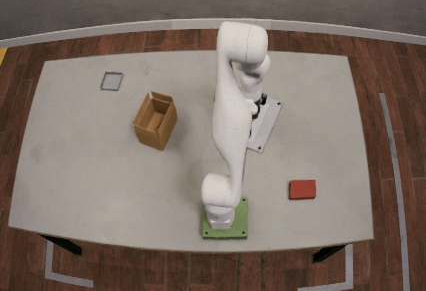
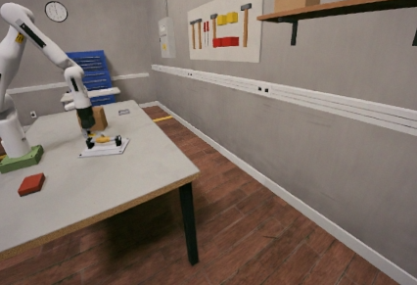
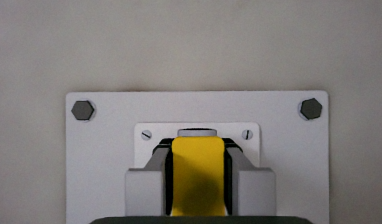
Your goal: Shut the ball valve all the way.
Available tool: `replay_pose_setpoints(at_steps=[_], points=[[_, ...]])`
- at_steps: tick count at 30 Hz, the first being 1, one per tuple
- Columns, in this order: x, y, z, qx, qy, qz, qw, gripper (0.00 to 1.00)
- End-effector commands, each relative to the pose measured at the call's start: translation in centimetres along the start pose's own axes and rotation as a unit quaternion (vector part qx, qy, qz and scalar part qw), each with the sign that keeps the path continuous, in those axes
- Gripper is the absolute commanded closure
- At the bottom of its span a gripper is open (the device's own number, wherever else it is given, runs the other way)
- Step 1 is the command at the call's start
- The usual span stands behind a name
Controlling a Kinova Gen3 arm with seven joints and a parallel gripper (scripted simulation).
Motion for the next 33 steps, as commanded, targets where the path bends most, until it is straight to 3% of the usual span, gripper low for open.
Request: replay_pose_setpoints(at_steps=[1, 33], points=[[0.0, 0.0, 0.0, -0.001, 0.000, 0.000, 1.000, 1.00], [1.4, 0.3, -0.1, -0.001, 0.000, 0.091, 0.996, 1.00]])
Point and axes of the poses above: the point where the finger pads meet when closed, its own z axis out along the fingers, its own x axis across the jaws, y = z × x, the point moved 1 cm from there along -z, back along the fingers, and after that the axes turned 4 degrees about -z, right-handed, at the moved point
